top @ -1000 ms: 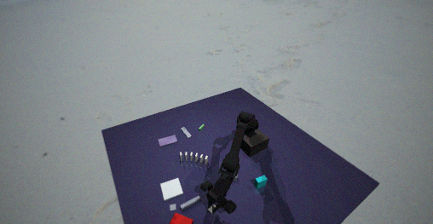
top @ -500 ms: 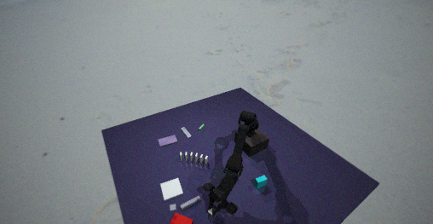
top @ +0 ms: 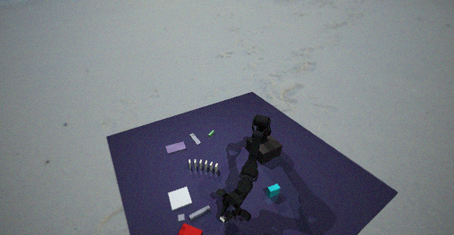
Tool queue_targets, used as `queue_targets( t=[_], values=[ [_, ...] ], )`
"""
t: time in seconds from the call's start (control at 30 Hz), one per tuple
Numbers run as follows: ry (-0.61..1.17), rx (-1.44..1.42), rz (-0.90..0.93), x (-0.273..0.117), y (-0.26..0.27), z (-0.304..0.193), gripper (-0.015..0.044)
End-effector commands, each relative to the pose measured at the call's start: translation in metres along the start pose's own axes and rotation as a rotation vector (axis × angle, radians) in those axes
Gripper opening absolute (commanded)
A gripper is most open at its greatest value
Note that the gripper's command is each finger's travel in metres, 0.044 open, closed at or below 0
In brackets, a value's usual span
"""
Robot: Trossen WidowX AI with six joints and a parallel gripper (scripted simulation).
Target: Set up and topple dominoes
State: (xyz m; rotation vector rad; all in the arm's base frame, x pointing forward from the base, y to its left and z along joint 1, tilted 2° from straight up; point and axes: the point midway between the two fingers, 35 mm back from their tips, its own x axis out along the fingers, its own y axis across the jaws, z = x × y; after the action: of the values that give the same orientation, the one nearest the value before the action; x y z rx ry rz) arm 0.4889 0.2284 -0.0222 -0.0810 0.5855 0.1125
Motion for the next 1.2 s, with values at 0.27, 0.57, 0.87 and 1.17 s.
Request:
queue_targets(
  t=[0.27, 0.57, 0.87, 1.17],
  values=[
    [-0.156, -0.001, -0.011, -0.022, -0.003, -0.001, 0.0107],
    [-0.272, 0.019, -0.025, -0.044, -0.010, -0.004, 0.0107],
    [-0.385, 0.046, -0.040, -0.072, -0.020, -0.007, 0.0107],
    [-0.485, 0.078, -0.055, -0.102, -0.032, -0.008, 0.0107]
  ],
)
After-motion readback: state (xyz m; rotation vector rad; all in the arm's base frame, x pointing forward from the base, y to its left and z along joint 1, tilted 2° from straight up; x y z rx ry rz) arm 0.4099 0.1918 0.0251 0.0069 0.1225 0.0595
